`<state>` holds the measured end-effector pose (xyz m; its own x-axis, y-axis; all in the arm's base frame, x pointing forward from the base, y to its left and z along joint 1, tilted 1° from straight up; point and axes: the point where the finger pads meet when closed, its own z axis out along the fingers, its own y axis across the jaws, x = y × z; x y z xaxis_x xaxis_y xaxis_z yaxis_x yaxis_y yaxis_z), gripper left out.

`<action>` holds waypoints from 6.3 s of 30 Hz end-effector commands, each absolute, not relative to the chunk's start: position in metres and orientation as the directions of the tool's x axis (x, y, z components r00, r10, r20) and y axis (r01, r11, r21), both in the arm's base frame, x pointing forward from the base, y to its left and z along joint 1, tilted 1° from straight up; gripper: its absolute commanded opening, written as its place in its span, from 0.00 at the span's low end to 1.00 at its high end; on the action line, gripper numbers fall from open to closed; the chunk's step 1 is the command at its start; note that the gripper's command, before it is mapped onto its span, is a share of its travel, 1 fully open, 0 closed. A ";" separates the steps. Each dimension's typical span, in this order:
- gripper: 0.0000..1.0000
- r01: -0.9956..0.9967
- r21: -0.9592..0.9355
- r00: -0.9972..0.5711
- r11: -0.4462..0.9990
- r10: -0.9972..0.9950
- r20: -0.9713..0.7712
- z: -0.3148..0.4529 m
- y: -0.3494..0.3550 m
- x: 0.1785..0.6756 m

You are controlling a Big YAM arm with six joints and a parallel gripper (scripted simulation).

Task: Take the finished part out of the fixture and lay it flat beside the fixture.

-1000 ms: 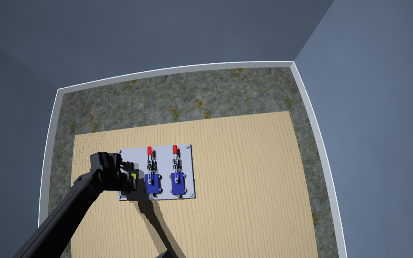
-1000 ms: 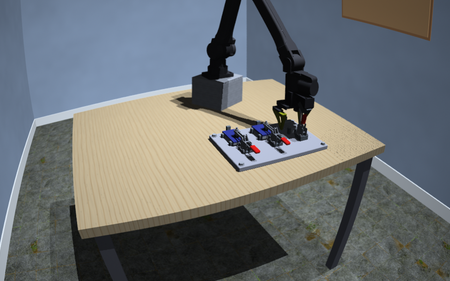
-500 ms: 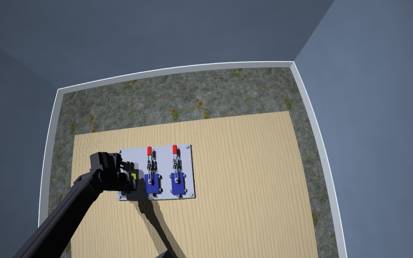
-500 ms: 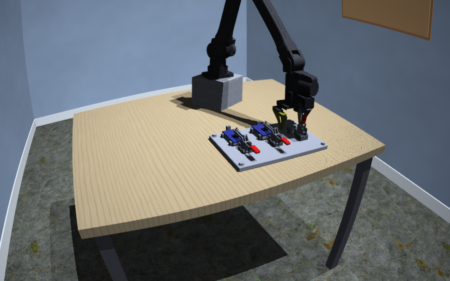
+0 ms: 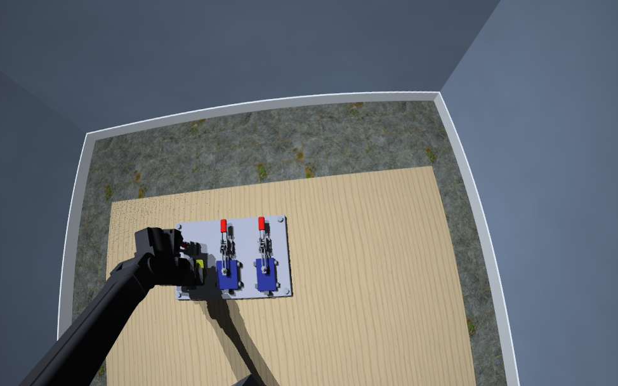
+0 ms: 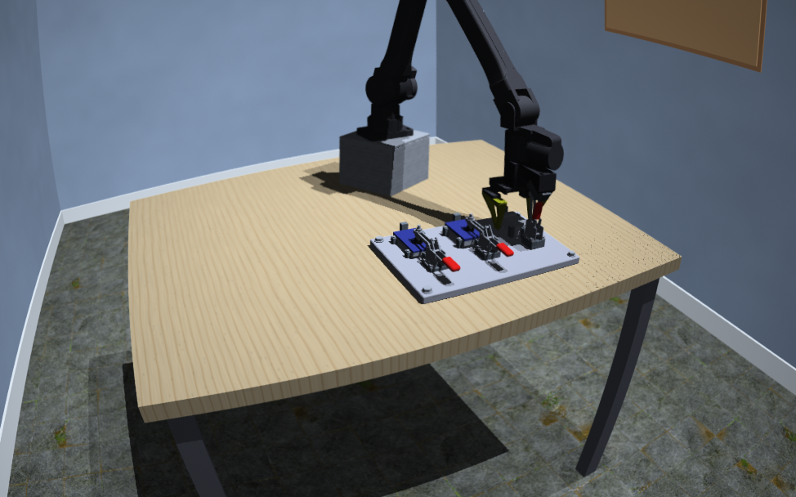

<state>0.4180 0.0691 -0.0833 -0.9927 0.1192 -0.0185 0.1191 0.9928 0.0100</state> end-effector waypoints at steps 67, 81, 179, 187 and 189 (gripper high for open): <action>0.92 0.122 0.003 -0.993 0.993 0.122 -0.003 -0.093 0.069 0.411; 0.92 0.123 0.003 -0.992 0.992 0.123 -0.003 -0.093 0.068 0.411; 0.92 0.127 0.011 -0.991 0.992 0.127 -0.032 -0.080 0.066 0.435; 0.92 0.127 0.012 -0.991 0.992 0.128 -0.032 -0.080 0.065 0.436; 0.92 0.127 0.012 -0.991 0.992 0.128 -0.032 -0.080 0.065 0.436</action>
